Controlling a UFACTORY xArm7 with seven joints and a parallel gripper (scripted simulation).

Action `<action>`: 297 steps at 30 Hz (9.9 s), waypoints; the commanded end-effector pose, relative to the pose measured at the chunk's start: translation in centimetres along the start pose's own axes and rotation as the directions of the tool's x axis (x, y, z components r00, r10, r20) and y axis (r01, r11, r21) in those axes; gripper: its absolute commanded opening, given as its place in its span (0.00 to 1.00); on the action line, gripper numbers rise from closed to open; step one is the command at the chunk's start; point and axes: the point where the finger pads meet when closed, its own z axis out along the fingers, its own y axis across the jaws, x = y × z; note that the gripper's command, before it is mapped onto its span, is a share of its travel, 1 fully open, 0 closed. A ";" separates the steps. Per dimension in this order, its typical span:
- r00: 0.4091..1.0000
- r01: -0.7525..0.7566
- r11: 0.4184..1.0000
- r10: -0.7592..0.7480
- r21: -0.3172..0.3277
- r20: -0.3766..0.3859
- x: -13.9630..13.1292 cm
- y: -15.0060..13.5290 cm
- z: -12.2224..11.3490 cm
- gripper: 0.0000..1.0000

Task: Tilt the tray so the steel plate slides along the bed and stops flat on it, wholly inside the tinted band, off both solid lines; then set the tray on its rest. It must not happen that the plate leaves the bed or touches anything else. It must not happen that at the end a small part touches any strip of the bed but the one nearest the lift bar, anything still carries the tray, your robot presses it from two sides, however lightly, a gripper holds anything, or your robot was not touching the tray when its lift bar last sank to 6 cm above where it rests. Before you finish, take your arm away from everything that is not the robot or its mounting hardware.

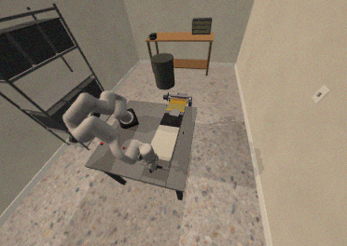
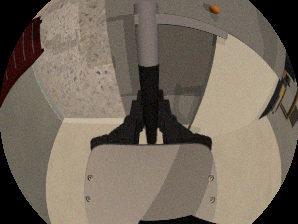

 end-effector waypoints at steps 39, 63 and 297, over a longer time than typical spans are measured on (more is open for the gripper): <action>1.000 0.000 1.000 0.000 0.006 -0.001 0.0 -0.5 4.6 0.00; 1.000 0.000 1.000 0.000 0.006 -0.001 0.0 0.2 -2.3 0.00; 1.000 0.000 1.000 0.000 0.006 -0.001 0.0 -0.6 5.8 0.00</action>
